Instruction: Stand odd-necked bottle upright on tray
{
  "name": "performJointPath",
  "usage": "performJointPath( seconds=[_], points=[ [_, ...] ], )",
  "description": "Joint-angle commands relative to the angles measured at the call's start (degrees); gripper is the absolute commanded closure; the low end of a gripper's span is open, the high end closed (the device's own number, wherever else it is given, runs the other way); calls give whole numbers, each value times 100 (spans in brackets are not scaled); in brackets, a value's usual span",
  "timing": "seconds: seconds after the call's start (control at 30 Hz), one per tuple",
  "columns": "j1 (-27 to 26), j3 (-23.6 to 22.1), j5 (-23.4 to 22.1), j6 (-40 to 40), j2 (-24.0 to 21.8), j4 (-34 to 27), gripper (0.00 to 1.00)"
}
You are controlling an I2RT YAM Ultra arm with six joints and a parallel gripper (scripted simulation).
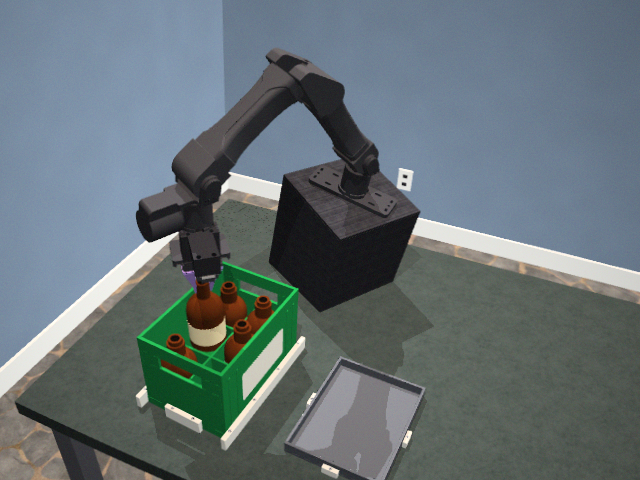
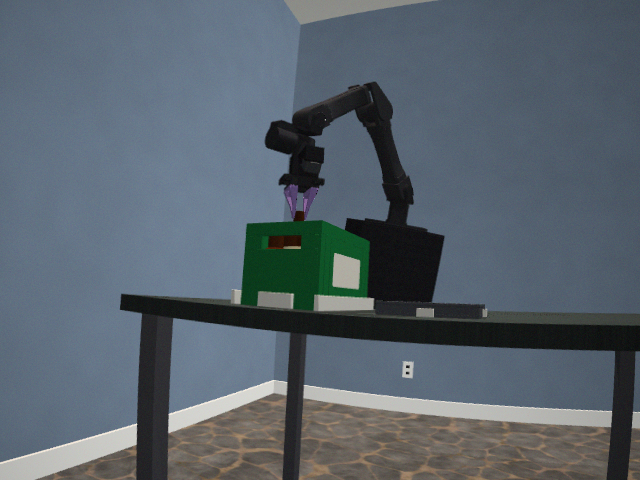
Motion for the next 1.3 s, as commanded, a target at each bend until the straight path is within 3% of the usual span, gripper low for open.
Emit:
performJointPath(
  seconds=[0.0,1.27],
  points=[
    [-111,289,-37,-55,-277,-271,100],
    [-135,378,-39,-75,-331,-422,100]
  ],
)
